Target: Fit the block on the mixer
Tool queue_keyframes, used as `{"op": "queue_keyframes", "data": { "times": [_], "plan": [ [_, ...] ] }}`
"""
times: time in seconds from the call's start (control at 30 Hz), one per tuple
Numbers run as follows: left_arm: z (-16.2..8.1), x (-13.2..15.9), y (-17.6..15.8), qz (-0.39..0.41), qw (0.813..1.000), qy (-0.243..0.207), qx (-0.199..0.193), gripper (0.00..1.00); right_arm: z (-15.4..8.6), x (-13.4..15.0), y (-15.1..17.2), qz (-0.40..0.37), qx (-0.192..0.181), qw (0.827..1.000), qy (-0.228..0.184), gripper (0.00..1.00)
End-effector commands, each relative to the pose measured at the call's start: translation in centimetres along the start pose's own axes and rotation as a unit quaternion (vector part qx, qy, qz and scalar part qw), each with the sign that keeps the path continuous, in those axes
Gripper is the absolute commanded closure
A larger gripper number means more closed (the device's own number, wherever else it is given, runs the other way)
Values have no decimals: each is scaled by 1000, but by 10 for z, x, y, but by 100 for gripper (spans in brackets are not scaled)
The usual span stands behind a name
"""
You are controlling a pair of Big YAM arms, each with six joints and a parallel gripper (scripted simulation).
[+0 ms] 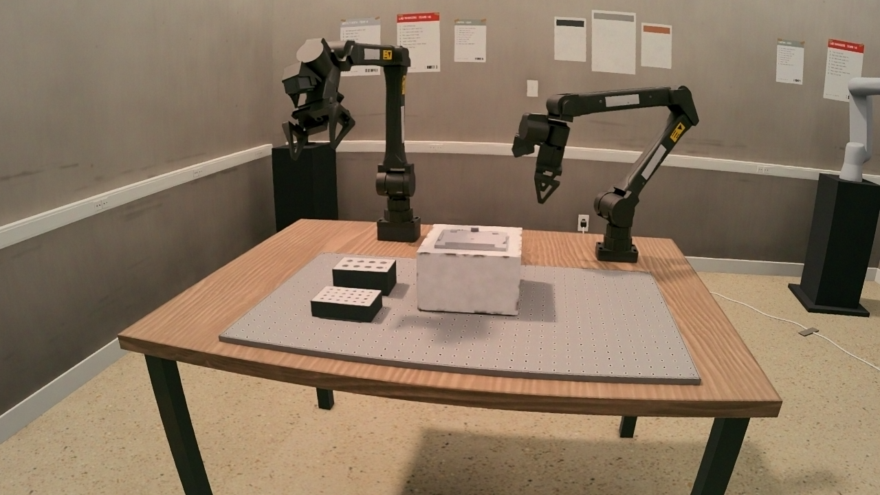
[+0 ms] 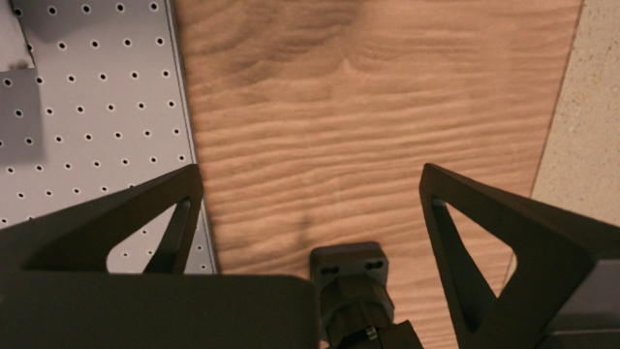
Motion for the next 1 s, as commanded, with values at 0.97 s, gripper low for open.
{"op": "queue_keyframes", "data": {
  "times": [0.97],
  "plan": [
    [-51, -12, 66, -156, 987, -14, -38, 0, -12, -10, 4, -1, 1, 1000, -14, 0]
  ]
}}
Point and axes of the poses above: on each arm, the point where the finger pads meet when closed, its own z axis out along the fingers, its own y axis across the jaws, x = y × z, the point moved 3 cm from there along -z, back along the fingers, and after that the axes turned 15 degrees about -z, right-handed, at the moved point
